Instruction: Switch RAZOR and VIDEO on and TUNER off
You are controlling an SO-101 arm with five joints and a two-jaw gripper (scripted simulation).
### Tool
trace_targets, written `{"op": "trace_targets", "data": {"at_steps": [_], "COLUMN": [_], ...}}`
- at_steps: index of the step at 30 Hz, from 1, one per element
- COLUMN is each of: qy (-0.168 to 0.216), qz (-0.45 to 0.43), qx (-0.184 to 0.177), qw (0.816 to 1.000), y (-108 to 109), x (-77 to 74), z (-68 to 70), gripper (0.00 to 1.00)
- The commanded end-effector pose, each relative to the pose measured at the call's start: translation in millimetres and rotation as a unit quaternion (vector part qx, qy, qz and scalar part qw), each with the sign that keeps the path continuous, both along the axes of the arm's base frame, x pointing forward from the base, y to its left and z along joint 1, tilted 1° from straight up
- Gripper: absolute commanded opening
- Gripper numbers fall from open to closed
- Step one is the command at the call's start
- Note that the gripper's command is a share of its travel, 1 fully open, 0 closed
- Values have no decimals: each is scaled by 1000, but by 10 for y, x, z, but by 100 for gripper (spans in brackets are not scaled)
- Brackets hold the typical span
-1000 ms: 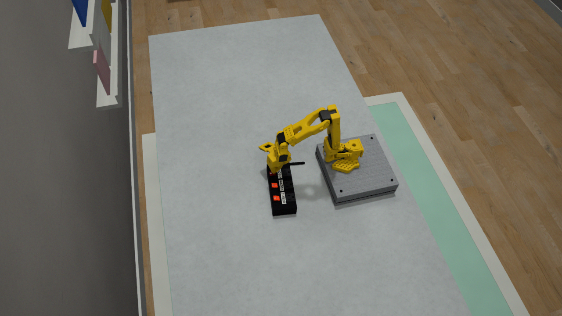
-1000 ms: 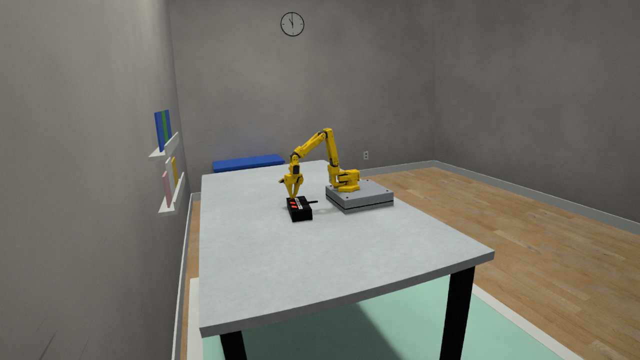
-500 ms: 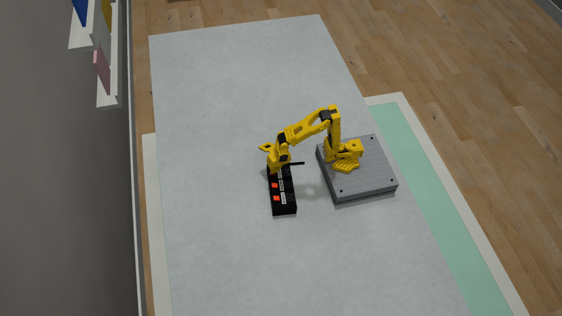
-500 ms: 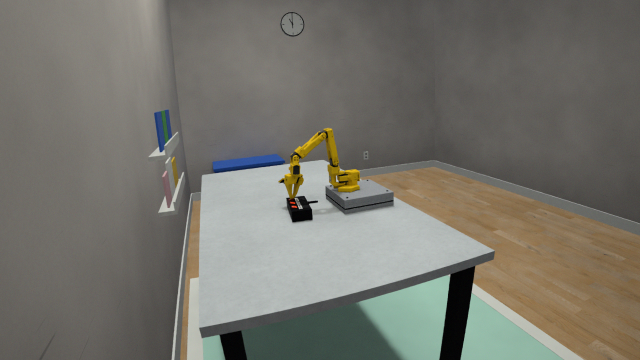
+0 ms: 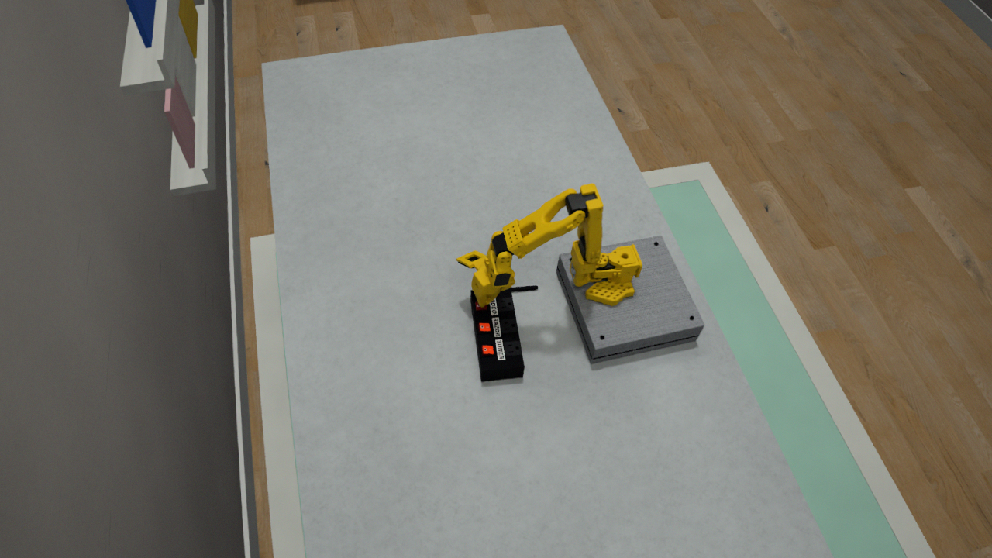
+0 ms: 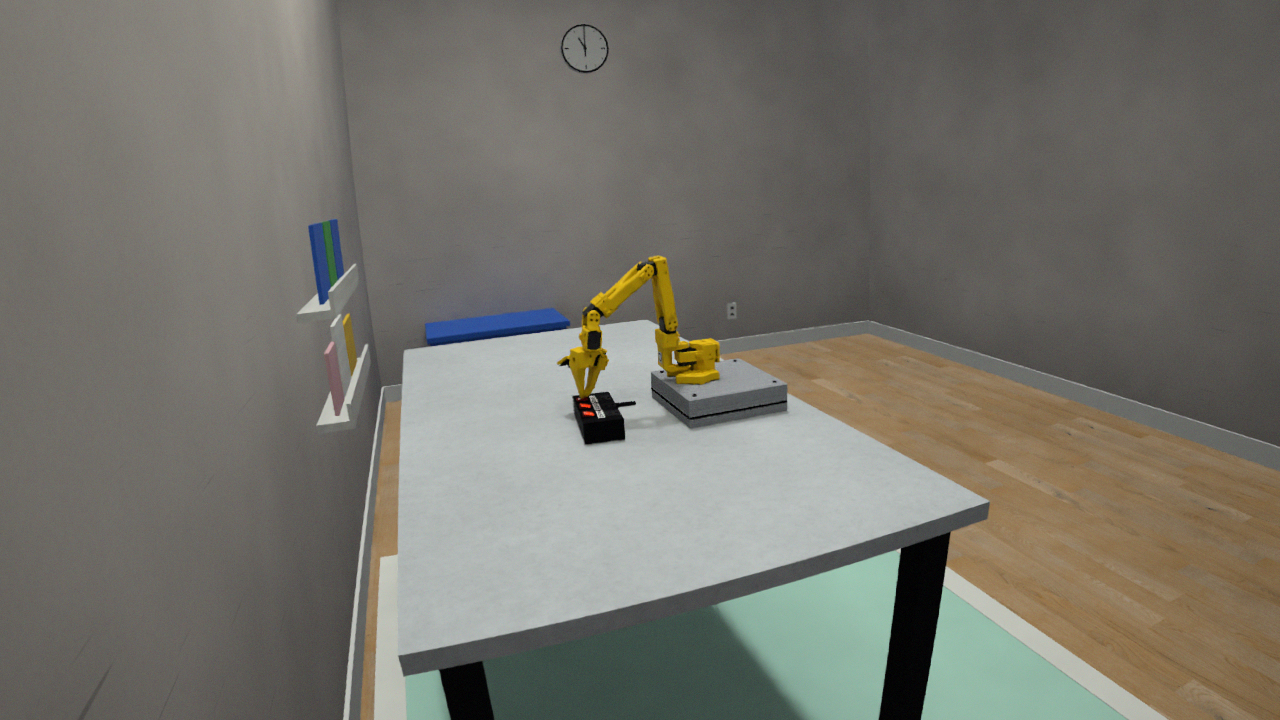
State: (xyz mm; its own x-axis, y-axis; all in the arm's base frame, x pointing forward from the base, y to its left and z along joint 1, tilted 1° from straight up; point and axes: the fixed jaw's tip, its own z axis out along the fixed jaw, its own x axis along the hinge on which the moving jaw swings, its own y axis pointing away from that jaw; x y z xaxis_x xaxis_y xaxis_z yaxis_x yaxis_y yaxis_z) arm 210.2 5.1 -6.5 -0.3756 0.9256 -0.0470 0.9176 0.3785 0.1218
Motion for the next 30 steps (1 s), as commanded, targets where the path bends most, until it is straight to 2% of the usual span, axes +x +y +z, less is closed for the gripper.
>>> {"op": "trace_targets", "data": {"at_steps": [1,30], "qy": [63,63], "qz": [-3,-4], "qx": [-1,-1], "qw": [998,998], "y": [3,-3], "x": [-234,-317], "z": [-237,-315], "gripper": [0,0]}}
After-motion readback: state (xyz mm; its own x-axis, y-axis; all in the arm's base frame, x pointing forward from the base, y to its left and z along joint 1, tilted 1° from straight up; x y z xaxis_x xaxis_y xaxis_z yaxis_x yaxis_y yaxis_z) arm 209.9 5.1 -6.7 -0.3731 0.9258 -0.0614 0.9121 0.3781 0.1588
